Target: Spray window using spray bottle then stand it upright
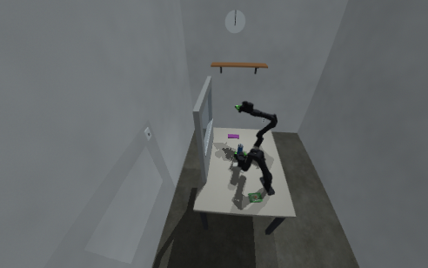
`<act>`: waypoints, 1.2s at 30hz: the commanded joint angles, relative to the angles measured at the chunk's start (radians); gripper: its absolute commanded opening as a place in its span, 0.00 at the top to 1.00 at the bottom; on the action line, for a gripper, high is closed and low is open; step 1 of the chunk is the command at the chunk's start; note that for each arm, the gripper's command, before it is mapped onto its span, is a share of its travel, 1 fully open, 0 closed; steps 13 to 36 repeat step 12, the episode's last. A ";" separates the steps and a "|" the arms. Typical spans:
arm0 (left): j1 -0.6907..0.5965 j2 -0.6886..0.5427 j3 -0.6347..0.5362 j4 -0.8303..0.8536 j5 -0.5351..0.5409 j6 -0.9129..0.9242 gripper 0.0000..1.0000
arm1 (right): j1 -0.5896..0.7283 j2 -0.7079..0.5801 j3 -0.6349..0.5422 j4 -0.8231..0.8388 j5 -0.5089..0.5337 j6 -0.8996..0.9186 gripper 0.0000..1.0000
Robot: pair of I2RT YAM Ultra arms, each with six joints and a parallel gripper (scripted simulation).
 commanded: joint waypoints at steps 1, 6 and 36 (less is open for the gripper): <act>0.018 -0.048 0.035 0.019 -0.011 -0.008 0.04 | -0.006 -0.012 0.024 0.000 0.000 -0.004 1.00; 0.055 -0.084 0.044 -0.066 -0.070 -0.018 0.04 | -0.006 -0.012 0.024 0.000 0.000 -0.004 1.00; 0.080 -0.117 0.054 -0.143 -0.111 -0.002 0.04 | -0.006 -0.012 0.024 0.000 0.000 -0.004 1.00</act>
